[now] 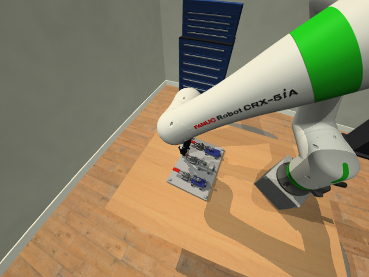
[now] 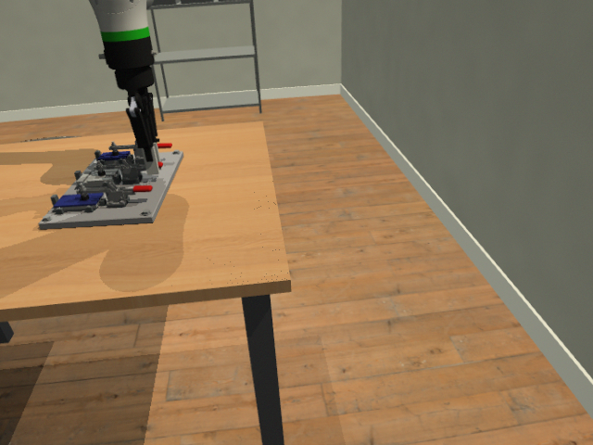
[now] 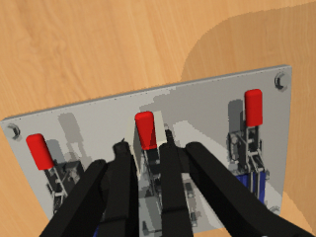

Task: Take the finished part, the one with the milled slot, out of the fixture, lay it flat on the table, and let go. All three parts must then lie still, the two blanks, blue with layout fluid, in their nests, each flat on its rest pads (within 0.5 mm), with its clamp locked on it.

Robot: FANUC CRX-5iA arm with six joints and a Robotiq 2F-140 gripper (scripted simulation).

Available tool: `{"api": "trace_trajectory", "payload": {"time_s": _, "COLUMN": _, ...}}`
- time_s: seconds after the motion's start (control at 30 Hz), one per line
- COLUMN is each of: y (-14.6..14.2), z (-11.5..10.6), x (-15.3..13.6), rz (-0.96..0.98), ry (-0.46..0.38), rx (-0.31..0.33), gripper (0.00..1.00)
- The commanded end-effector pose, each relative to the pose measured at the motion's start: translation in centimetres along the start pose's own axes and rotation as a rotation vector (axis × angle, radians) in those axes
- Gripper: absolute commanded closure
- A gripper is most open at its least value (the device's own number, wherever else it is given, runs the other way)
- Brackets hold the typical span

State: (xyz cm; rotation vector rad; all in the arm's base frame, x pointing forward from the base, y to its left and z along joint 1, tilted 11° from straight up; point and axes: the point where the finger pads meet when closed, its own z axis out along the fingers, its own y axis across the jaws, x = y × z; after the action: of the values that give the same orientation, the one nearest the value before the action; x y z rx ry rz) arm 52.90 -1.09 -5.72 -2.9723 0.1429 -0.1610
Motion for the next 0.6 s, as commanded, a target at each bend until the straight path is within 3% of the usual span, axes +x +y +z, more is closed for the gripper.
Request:
{"api": "trace_trajectory", "payload": {"time_s": 0.0, "y": 0.01, "z": -0.06, "x": 0.00, "rz": 0.000, "ry": 0.000, "rx": 0.000, "gripper": 0.89}}
{"api": "trace_trajectory", "payload": {"time_s": 0.57, "y": 0.01, "z": -0.55, "x": -0.19, "rz": 0.000, "ry": 0.000, "rx": 0.000, "gripper": 0.89}}
